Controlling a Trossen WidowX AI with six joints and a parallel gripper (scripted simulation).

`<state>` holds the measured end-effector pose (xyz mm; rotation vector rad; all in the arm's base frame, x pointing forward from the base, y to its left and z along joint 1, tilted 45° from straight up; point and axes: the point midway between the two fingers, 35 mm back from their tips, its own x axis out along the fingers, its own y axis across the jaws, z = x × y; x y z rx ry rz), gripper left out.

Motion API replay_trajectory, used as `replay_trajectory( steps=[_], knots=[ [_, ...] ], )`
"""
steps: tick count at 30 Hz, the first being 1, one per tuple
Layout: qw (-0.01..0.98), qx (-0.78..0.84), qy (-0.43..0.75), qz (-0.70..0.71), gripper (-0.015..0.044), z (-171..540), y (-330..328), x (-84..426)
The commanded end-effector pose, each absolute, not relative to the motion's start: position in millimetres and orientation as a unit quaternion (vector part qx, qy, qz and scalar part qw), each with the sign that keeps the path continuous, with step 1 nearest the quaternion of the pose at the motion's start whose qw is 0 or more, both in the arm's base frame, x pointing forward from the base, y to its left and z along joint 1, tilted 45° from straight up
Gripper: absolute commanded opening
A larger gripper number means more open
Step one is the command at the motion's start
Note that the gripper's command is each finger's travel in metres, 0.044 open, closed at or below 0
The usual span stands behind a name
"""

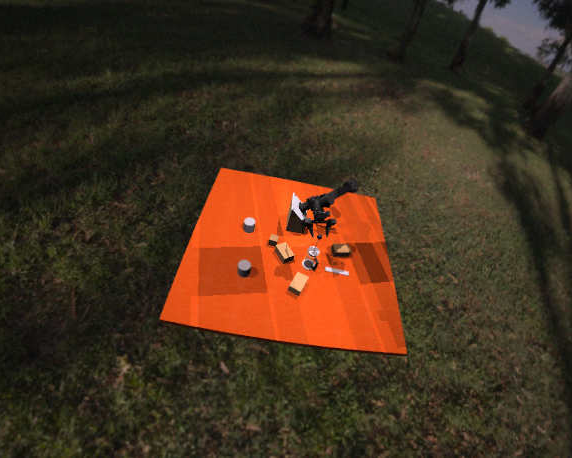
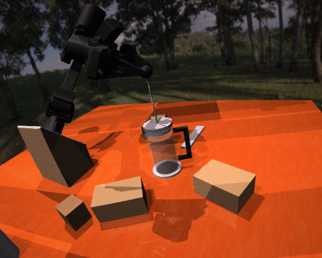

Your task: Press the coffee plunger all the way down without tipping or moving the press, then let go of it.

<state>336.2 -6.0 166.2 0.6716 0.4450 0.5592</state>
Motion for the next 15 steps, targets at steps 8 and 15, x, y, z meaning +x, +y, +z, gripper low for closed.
replay_trajectory(
  steps=[8, 15],
  knots=[
    [0.882, 0.325, 0.215, 0.265, 0.0114, 164.6, -5.9, 337.1],
    [0.882, 0.325, 0.215, 0.265, 0.0114, 164.6, -5.9, 337.1]
  ],
)
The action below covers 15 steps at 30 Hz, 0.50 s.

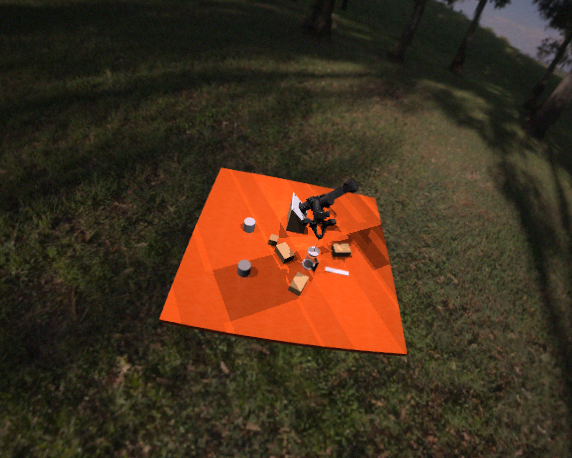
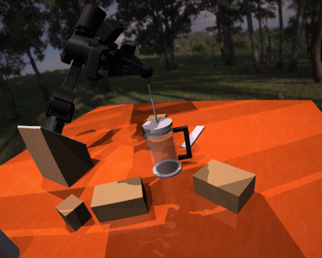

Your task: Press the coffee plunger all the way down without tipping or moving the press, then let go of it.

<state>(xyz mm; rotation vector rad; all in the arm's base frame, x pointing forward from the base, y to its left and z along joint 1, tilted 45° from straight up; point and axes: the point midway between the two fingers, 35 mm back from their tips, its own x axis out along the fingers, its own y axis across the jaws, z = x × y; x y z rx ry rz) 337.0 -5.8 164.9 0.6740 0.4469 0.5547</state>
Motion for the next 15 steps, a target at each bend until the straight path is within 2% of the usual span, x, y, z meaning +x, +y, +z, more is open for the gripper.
replay_trajectory(
  steps=[1, 15],
  knots=[
    [0.882, 0.325, 0.215, 0.265, 0.0114, 165, -6, 337],
    [0.882, 0.323, 0.216, 0.265, 0.0114, 151, 5, 340]
  ],
)
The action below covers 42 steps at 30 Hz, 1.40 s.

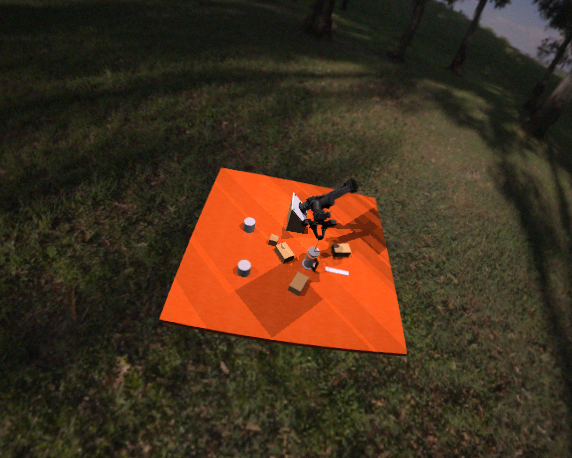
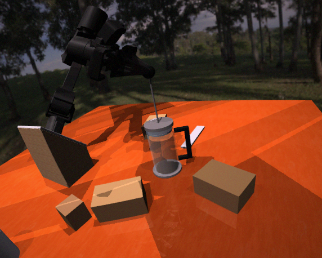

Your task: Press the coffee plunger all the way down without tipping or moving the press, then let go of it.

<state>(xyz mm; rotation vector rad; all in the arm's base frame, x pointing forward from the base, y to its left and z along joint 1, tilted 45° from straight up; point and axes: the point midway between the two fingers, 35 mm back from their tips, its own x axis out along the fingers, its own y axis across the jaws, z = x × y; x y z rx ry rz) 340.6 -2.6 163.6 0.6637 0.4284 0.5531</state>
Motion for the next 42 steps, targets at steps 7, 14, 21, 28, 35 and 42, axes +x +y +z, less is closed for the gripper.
replay_trajectory(
  steps=[7, 14, 21, 28, 35, 42],
  knots=[
    [0.882, 0.323, 0.217, 0.265, 0.0114, 142, 12, 341],
    [0.882, 0.322, 0.218, 0.265, 0.0114, 134, 20, 342],
    [0.882, 0.322, 0.218, 0.264, 0.0114, 125, 28, 343],
    [0.882, 0.323, 0.217, 0.264, 0.0114, 117, 37, 343],
    [0.882, 0.323, 0.217, 0.265, 0.0114, 110, 45, 343],
    [0.882, 0.324, 0.215, 0.265, 0.0114, 102, 54, 344]
  ],
)
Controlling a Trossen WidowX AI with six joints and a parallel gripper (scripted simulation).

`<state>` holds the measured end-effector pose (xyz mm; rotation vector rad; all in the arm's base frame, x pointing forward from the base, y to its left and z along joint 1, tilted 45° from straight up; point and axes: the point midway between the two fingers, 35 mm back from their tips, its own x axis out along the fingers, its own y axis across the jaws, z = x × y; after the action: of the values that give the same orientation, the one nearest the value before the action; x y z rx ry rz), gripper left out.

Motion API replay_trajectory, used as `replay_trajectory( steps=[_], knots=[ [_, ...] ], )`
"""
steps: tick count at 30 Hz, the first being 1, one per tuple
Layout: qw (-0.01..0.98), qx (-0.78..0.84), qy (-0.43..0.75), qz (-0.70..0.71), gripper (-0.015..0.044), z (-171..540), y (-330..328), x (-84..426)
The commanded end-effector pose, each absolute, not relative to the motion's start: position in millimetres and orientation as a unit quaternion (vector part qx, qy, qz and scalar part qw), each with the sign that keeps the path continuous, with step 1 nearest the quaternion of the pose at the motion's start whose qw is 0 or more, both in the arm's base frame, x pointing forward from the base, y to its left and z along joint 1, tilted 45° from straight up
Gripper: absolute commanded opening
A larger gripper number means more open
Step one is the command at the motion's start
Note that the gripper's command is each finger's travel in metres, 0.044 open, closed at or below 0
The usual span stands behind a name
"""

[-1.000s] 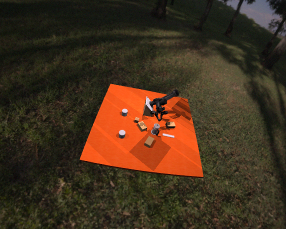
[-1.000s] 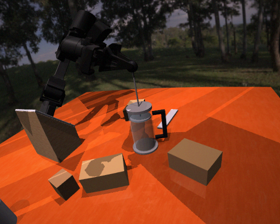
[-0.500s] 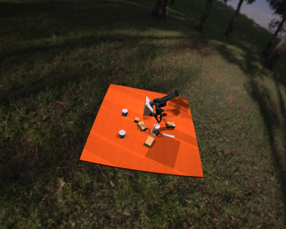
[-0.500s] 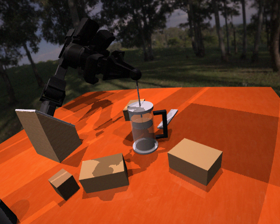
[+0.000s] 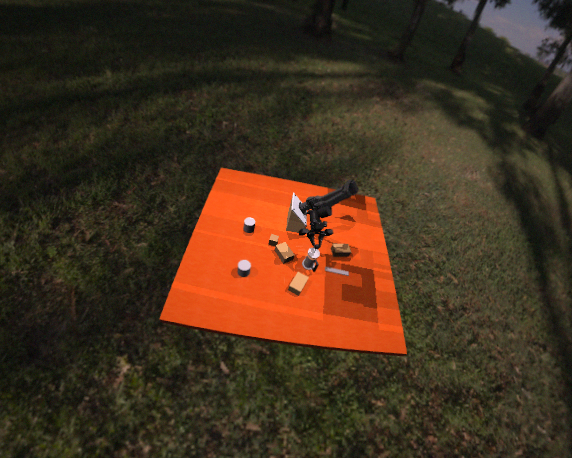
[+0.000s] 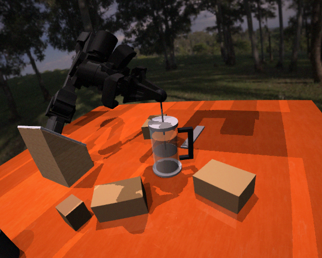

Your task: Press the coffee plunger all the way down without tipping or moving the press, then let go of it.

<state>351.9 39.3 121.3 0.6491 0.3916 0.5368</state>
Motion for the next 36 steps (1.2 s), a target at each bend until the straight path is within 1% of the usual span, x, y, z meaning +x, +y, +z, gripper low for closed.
replay_trajectory(
  steps=[1, 10, 36],
  knots=[
    [0.882, 0.325, 0.215, 0.265, 0.0114, 101, 56, 345],
    [0.882, 0.326, 0.213, 0.266, 0.0114, 97, 65, 350],
    [0.882, 0.326, 0.213, 0.266, 0.0114, 97, 63, 356]
  ],
)
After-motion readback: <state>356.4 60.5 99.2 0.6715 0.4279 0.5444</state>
